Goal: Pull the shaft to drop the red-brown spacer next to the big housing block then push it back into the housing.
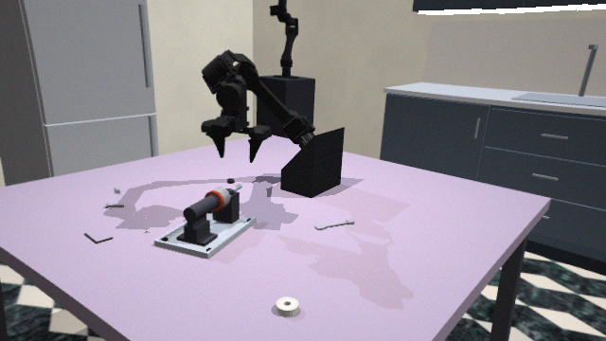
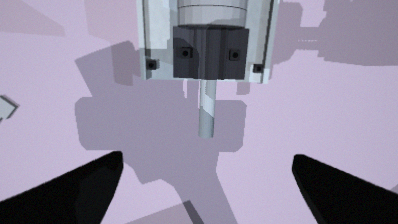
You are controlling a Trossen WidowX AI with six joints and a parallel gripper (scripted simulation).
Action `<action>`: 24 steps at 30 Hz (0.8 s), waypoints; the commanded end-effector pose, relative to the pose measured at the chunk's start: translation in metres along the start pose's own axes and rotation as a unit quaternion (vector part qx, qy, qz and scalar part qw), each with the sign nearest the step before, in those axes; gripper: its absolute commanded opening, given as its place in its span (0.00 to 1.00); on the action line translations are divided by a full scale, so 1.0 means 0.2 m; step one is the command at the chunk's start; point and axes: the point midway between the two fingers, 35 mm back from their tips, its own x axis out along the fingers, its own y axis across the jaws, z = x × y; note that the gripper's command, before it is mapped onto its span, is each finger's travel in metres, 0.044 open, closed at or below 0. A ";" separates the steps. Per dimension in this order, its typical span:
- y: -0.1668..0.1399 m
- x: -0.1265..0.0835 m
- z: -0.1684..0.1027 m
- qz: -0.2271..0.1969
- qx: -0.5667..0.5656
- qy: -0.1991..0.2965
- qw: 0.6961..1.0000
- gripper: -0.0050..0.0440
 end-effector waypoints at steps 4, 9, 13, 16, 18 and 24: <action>-0.03 -0.02 0.03 -0.001 0.006 -0.006 1.000 1.00; -0.02 -0.02 0.02 0.000 0.004 -0.005 1.000 1.00; -0.03 -0.03 0.02 0.001 0.008 -0.007 1.000 1.00; -0.03 -0.03 0.02 0.001 0.008 -0.007 1.000 1.00; -0.03 -0.03 0.02 0.001 0.008 -0.007 1.000 1.00; -0.03 -0.03 0.02 0.001 0.008 -0.007 1.000 1.00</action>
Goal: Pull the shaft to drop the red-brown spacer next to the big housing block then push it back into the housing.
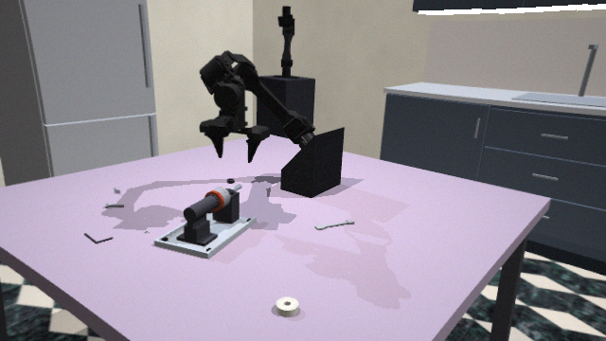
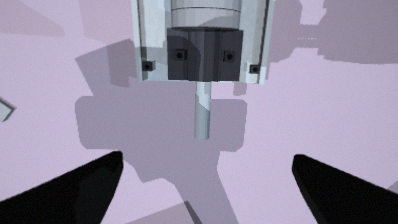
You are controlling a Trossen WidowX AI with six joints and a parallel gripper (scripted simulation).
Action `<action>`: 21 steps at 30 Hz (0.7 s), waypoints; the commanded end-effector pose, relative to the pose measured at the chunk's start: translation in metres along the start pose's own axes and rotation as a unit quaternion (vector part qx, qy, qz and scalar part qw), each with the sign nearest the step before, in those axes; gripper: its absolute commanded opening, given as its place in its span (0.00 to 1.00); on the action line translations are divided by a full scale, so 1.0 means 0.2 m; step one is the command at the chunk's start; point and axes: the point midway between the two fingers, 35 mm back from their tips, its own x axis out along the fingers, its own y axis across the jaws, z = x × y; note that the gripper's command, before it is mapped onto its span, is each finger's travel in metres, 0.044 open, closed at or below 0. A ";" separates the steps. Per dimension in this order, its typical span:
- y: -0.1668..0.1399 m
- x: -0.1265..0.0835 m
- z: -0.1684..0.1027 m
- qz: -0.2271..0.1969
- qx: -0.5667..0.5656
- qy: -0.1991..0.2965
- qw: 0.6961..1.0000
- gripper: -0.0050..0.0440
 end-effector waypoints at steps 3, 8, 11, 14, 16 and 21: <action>-0.01 -0.03 0.01 0.002 0.004 -0.010 1.000 1.00; -0.01 -0.03 0.01 0.002 0.004 -0.010 1.000 1.00; -0.01 -0.03 0.00 0.002 0.009 -0.010 1.000 1.00; -0.01 -0.03 0.00 0.006 0.027 -0.013 1.000 1.00; 0.00 0.00 0.01 0.017 0.086 -0.023 0.996 1.00; 0.03 0.09 -0.01 0.049 0.275 -0.042 0.959 1.00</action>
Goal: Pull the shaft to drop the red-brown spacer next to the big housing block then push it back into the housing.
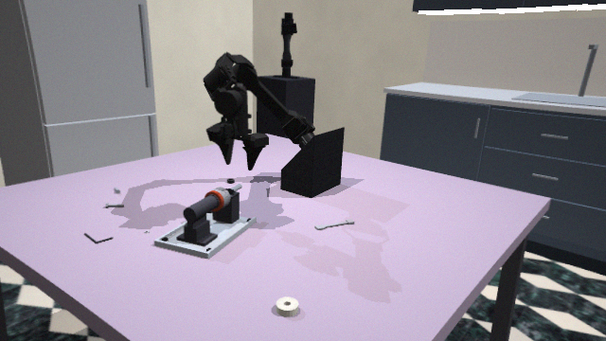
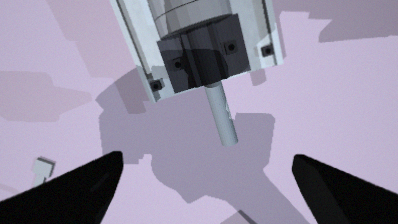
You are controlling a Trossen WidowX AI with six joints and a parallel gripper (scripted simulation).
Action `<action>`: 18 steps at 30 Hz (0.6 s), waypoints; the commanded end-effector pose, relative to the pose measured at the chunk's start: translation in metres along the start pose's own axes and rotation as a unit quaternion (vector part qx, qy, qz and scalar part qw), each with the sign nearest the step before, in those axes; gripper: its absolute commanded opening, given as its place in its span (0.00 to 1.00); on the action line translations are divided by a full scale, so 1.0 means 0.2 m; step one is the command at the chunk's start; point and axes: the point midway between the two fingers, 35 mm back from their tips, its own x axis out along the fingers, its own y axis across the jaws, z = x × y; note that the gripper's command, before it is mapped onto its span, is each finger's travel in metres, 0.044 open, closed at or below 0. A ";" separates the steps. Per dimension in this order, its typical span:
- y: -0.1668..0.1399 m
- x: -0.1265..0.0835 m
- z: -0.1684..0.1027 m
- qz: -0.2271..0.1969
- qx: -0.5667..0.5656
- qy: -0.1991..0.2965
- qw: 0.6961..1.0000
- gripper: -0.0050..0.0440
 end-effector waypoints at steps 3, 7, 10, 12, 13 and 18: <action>-0.02 0.02 0.01 0.044 0.180 -0.040 0.982 1.00; 0.00 0.06 0.00 0.069 0.277 -0.050 0.957 1.00; 0.00 0.07 0.00 0.075 0.300 -0.052 0.950 1.00; 0.01 0.10 -0.01 0.097 0.376 -0.056 0.920 1.00; 0.01 0.11 0.00 0.105 0.399 -0.059 0.909 1.00; 0.01 0.15 -0.02 0.137 0.508 -0.061 0.848 1.00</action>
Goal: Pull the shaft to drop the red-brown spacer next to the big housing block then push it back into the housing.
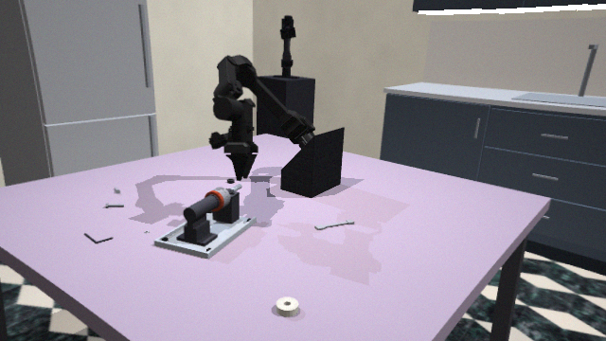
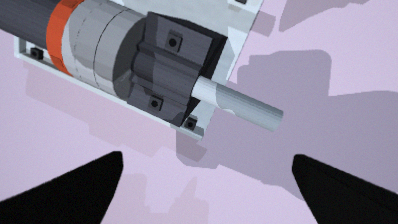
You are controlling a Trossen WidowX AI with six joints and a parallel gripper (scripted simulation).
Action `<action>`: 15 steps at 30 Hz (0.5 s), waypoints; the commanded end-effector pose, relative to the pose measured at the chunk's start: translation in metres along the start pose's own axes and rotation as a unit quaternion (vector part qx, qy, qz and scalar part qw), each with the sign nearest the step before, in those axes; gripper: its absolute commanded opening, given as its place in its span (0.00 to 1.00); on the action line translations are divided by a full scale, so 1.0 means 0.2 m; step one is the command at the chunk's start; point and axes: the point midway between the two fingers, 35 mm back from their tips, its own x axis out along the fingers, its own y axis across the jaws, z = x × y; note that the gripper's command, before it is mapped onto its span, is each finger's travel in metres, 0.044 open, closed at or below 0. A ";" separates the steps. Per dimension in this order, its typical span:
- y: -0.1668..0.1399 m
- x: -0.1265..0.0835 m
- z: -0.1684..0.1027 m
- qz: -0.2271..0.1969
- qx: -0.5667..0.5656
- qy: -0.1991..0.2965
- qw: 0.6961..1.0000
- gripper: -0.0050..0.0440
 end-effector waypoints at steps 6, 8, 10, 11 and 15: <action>-0.02 0.01 0.02 0.084 0.237 -0.005 0.968 1.00; -0.03 0.02 0.02 0.091 0.261 -0.004 0.961 1.00; 0.00 0.02 0.03 0.112 0.295 -0.006 0.949 1.00; -0.05 0.04 0.01 0.112 0.337 0.003 0.935 1.00; -0.08 0.05 0.01 0.138 0.426 0.014 0.894 1.00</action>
